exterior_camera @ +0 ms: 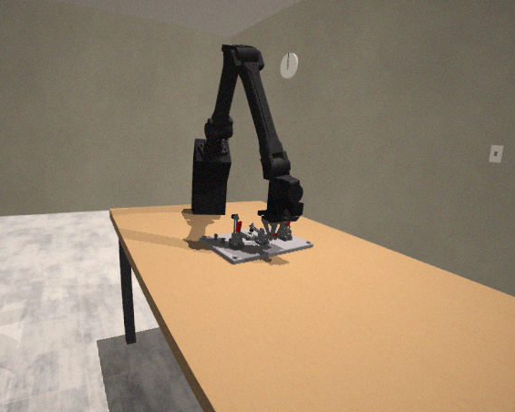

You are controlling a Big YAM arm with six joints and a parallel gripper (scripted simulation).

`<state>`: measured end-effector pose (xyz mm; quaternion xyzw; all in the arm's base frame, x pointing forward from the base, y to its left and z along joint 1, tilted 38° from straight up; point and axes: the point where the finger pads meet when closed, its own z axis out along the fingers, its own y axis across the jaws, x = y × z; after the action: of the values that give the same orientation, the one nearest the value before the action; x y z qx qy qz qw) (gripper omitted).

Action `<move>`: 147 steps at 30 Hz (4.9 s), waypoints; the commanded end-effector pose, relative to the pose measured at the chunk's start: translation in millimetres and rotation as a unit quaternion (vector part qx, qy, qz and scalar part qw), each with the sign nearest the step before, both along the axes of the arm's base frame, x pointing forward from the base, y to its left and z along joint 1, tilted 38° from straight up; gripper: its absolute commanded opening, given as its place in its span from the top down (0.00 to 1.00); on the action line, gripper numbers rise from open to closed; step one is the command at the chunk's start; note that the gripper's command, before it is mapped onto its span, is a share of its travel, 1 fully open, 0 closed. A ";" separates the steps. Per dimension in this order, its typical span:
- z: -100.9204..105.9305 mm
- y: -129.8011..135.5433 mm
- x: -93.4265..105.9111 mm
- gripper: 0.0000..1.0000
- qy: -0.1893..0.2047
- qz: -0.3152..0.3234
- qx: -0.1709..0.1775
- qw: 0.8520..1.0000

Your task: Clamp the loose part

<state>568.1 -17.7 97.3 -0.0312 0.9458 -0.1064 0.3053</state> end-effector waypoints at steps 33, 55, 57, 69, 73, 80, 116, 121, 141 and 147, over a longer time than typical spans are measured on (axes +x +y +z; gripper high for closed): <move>1.8 -1.4 27.2 0.55 -0.015 0.002 -0.001 1.000; 19.2 0.5 24.9 0.55 -0.025 0.003 0.000 1.000; 19.2 0.5 24.9 0.55 -0.025 0.003 0.000 1.000; 39.3 13.4 -11.7 0.55 -0.011 0.002 0.003 1.000; 47.3 12.5 -18.0 0.55 -0.011 0.000 0.003 1.000; 48.0 14.1 -23.6 0.55 -0.005 0.001 0.002 1.000; 48.1 11.1 -23.7 1.00 -0.005 -0.002 0.002 1.000; 48.1 11.1 -23.7 1.00 -0.005 -0.002 0.002 1.000; 48.1 11.1 -23.7 1.00 -0.005 -0.002 0.002 1.000; 50.2 10.9 -24.2 1.00 -0.007 -0.002 0.002 1.000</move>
<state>551.2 -8.0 144.2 -0.0308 0.9431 -0.1062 0.3136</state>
